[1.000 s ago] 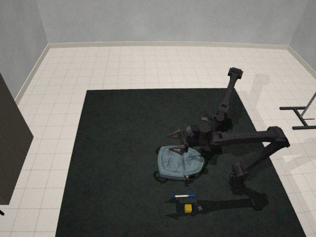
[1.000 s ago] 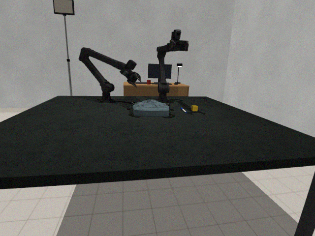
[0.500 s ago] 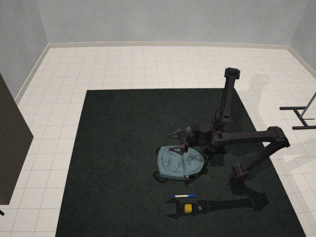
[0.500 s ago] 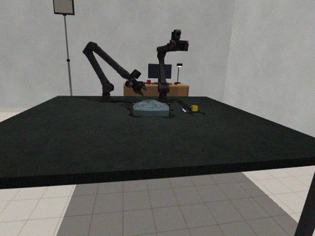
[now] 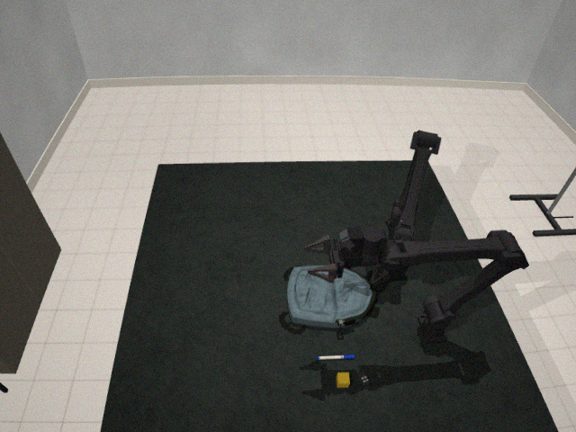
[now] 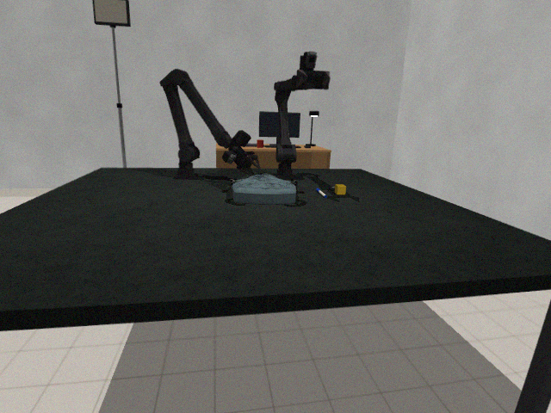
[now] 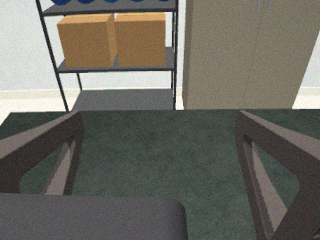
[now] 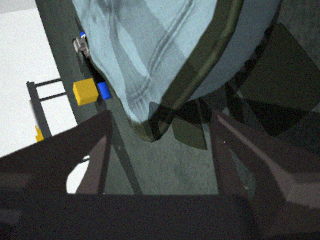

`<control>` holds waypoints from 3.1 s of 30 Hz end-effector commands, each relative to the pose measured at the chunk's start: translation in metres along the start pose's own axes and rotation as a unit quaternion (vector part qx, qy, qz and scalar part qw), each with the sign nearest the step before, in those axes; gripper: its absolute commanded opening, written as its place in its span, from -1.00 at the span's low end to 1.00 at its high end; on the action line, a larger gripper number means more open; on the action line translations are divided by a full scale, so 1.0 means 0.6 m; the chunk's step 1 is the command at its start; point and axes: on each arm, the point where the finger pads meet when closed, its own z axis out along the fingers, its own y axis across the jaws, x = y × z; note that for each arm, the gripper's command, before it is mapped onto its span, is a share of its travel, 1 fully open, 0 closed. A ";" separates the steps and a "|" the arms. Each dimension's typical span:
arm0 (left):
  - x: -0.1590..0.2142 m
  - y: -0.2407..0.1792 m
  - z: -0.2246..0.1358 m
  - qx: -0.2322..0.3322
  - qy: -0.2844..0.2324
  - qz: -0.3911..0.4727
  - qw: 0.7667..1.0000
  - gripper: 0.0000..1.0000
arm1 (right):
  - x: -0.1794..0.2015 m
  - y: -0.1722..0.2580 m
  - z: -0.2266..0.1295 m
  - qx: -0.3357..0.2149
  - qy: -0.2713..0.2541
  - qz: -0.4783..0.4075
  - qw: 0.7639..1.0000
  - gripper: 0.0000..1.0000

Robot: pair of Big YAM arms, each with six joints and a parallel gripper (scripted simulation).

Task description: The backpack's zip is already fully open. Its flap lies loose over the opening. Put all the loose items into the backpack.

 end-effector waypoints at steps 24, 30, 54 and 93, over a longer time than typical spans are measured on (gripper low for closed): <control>-0.058 0.001 -0.007 0.000 -0.032 -0.003 0.999 0.80 | 0.048 0.088 0.006 -0.055 0.023 0.008 0.998 0.17; -0.058 0.001 -0.007 0.000 -0.032 -0.003 0.999 0.80 | 0.031 0.070 0.002 -0.045 0.016 0.011 0.999 0.17; -0.058 0.001 -0.007 0.000 -0.032 -0.003 0.999 0.80 | 0.033 0.094 0.037 -0.055 0.015 0.012 0.998 0.17; -0.058 0.001 -0.007 0.000 -0.032 -0.003 0.999 0.80 | 0.032 0.129 0.067 -0.057 0.014 0.012 0.998 0.17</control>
